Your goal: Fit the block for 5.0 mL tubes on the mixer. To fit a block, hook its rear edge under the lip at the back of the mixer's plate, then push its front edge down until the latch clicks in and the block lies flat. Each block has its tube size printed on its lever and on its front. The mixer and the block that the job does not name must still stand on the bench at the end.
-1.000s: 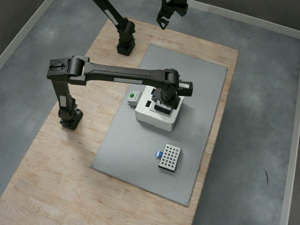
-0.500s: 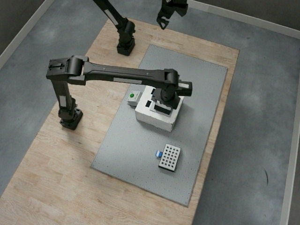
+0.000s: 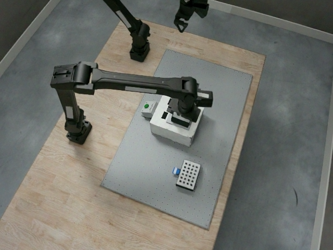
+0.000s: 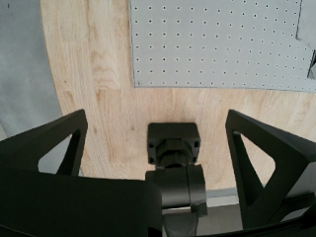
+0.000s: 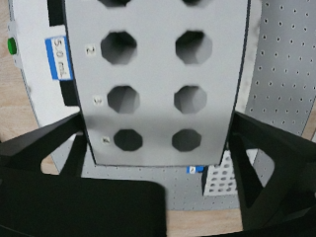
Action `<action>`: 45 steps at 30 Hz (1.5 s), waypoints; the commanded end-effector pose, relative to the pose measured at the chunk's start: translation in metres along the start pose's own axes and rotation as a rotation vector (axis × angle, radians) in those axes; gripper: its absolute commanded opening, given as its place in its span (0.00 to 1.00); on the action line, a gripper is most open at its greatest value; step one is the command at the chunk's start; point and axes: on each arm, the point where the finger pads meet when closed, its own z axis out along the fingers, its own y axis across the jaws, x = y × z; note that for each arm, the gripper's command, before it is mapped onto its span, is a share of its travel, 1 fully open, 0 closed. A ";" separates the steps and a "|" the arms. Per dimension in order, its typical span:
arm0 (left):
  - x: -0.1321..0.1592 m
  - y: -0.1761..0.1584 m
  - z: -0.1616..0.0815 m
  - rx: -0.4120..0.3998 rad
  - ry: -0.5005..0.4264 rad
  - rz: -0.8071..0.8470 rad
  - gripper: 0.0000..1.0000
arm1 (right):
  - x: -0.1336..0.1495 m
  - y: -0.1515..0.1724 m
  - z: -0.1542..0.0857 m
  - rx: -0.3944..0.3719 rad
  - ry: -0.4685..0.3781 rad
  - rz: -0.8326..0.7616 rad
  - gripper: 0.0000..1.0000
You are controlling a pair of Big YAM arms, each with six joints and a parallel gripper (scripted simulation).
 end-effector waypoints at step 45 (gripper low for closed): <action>-0.012 0.005 -0.028 -0.012 -0.067 -0.009 1.00 | 0.001 -0.016 -0.030 0.060 -0.038 -0.015 1.00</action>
